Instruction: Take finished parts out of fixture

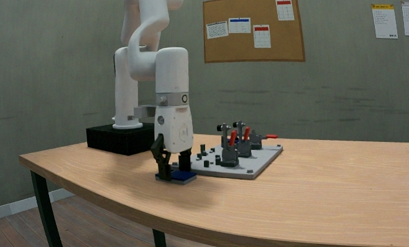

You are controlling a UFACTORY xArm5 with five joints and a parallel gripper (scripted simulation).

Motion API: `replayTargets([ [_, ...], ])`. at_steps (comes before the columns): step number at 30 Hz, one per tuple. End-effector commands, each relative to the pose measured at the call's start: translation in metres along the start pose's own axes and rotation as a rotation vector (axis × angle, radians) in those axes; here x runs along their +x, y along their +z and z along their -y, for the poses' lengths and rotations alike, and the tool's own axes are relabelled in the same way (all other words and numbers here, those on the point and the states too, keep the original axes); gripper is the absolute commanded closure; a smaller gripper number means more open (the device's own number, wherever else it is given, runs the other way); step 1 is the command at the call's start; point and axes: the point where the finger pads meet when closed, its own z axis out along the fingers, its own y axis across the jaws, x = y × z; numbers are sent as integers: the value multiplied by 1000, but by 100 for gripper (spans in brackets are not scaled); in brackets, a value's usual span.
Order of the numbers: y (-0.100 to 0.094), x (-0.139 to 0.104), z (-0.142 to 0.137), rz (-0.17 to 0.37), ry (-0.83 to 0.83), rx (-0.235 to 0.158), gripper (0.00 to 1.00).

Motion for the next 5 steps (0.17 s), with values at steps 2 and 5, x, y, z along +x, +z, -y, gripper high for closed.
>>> replayTargets([
  [2,-1,-1,1,3,0,2,5],
  [5,-1,-1,1,3,0,2,5],
])
